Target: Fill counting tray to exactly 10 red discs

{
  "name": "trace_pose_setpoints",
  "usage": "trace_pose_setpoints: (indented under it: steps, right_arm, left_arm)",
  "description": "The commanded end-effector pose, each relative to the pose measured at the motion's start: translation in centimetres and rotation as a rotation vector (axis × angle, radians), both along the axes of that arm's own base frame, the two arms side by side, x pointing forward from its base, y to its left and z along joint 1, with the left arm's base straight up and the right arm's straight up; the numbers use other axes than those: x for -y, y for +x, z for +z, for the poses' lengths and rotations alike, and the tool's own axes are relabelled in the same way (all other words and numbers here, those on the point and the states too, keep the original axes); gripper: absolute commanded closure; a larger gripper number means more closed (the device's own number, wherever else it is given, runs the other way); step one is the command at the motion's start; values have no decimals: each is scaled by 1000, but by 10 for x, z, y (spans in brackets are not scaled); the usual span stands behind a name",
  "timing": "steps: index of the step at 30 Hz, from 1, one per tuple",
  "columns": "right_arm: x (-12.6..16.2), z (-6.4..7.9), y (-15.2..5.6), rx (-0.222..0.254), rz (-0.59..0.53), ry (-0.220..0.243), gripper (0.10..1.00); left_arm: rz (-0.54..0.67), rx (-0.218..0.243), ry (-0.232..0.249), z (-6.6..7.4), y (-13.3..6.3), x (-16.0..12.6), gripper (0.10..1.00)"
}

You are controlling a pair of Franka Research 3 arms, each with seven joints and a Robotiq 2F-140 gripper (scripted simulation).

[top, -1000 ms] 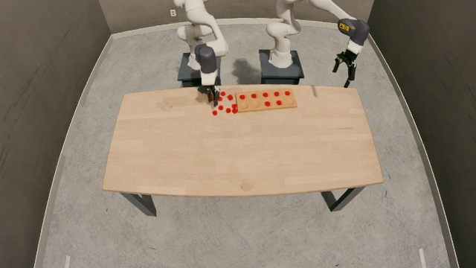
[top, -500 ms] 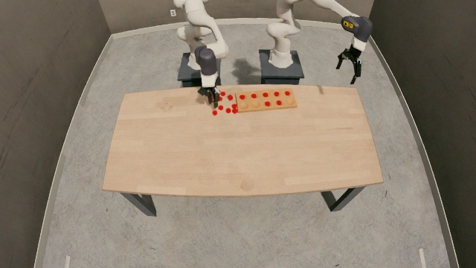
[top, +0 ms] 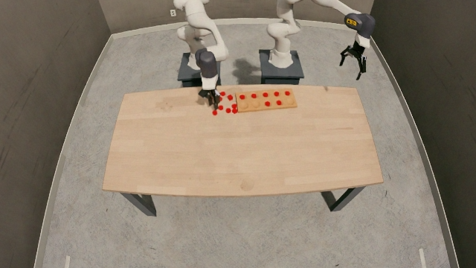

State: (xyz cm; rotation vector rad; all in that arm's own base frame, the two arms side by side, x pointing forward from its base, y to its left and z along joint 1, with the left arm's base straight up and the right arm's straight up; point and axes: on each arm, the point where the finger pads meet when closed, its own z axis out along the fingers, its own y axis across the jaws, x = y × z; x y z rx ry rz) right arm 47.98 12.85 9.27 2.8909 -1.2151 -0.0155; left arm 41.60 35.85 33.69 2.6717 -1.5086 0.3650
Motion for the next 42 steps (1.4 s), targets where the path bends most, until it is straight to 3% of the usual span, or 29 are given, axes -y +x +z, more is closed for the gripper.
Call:
trace_pose_setpoints:
  steps: [1,20,42]
  right_arm:
    - [-1,-5,3,11,-4,1,747]
    - [-1,-32,4,12,-5,0,747]
    - [-1,-50,3,11,-4,1,747]
  left_arm:
    - [95,-26,-12,0,-10,-8,98]
    - [317,-67,-15,10,-52,-53,98]
    - [571,-109,-20,21,-107,-97,98]
